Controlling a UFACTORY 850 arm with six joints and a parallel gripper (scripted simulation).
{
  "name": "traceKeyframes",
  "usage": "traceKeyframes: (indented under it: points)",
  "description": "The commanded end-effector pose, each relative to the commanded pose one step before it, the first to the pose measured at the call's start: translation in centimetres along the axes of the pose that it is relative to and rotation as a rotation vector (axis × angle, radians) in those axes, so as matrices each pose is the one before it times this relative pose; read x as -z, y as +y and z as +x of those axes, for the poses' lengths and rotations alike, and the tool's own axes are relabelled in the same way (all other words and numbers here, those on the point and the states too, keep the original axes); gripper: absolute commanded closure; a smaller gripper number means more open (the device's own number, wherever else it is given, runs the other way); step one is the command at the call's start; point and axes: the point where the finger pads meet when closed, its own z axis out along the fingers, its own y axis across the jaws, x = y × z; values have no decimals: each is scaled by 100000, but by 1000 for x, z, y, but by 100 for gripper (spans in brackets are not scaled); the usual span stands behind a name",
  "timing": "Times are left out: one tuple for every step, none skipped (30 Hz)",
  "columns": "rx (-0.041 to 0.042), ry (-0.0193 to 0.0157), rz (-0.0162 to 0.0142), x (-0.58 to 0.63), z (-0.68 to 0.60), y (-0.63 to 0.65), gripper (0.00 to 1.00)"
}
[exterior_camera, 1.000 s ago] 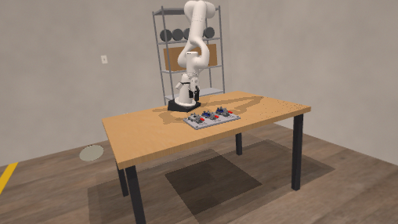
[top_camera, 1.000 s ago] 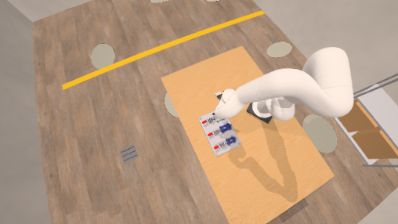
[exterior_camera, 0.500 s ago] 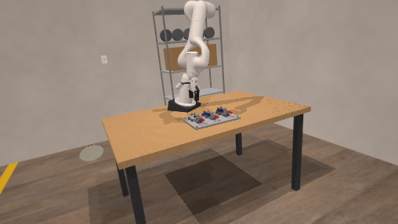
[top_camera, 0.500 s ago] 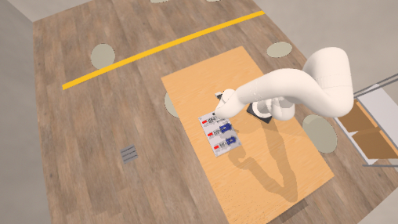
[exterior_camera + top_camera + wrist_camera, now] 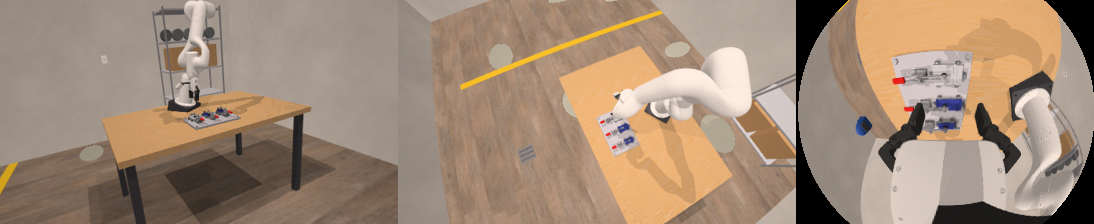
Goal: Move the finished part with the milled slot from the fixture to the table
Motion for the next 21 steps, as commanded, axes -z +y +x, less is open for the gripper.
traceKeyframes:
  points:
    - [7037,-94,380,234,80,-60,0]
    - [3298,-64,112,89,25,6,0]
    - [3953,-72,137,107,29,8,0]
    - [4598,-76,163,124,33,11,0]
    - [0,0,0,0,0,0,0]
    - [0,0,0,0,0,0,0]
    - [0,0,0,0,0,0,0]
    - [0,0,0,0,0,0,0]
    - [0,0,0,0,0,0,0]
    - [0,0,0,0,0,0,0]
    - [0,0,0,0,0,0,0]
    - [0,0,0,0,0,0,0]
    - [0,0,0,0,0,0,0]
    - [0,0,0,0,0,0,0]
    - [0,0,0,0,0,0,0]
    - [0,0,0,0,0,0,0]
    - [0,0,0,0,0,0,0]
    - [0,0,0,0,0,0,0]
    - [0,0,0,0,0,0,0]
    - [0,0,0,0,0,0,0]
    - [0,0,0,0,0,0,0]
